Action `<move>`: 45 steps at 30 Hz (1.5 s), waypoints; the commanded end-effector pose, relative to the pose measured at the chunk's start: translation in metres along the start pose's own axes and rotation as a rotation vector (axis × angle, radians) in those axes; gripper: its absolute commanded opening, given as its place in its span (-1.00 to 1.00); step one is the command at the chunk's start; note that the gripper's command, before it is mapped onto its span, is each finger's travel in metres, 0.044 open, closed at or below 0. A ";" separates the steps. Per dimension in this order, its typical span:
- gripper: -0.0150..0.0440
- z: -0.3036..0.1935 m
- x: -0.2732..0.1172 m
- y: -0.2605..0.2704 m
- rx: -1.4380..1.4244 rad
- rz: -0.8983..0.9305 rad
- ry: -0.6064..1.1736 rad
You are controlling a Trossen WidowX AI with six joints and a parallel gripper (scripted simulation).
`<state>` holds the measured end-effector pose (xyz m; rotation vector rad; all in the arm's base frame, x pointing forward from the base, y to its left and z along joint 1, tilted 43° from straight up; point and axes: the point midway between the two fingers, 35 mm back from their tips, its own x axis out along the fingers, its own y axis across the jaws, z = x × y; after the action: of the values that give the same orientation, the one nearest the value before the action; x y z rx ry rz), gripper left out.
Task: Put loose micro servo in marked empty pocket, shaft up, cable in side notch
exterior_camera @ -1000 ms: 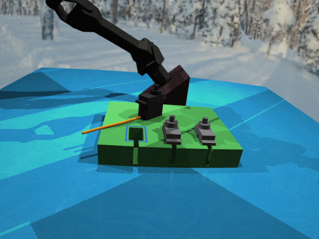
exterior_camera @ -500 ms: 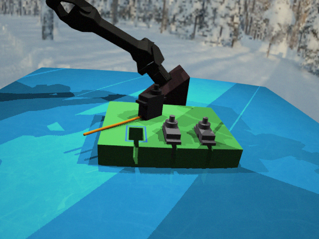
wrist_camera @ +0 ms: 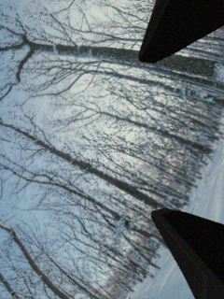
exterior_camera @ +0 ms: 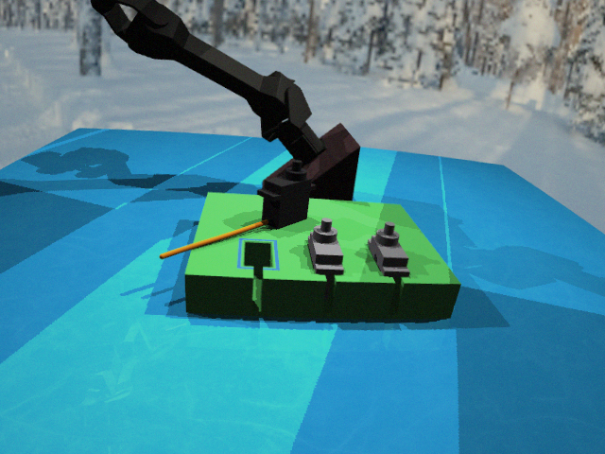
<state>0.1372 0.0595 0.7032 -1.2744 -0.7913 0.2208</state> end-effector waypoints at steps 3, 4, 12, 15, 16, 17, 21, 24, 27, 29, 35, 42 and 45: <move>1.00 0.024 -0.006 -0.007 -0.207 -0.042 0.017; 1.00 0.027 -0.006 -0.008 -0.227 -0.048 0.020; 1.00 0.053 -0.009 -0.009 -0.454 -0.082 0.048; 1.00 0.065 -0.009 -0.008 -0.547 -0.089 0.056; 1.00 0.068 -0.009 -0.008 -0.574 -0.091 0.059; 1.00 0.072 -0.009 -0.007 -0.607 -0.093 0.060; 1.00 0.080 -0.008 -0.007 -0.711 -0.117 0.077; 1.00 0.087 -0.007 -0.004 -0.777 -0.119 0.086; 1.00 0.096 -0.005 -0.001 -0.849 -0.121 0.096; 1.00 0.101 -0.004 0.000 -0.888 -0.125 0.101; 1.00 0.116 0.001 0.009 -1.034 -0.120 0.113; 1.00 0.138 0.009 0.025 -1.230 -0.116 0.108; 1.00 0.144 0.013 0.031 -1.307 -0.118 0.112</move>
<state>0.0641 0.1738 0.6965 -2.3217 -0.9166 -0.5109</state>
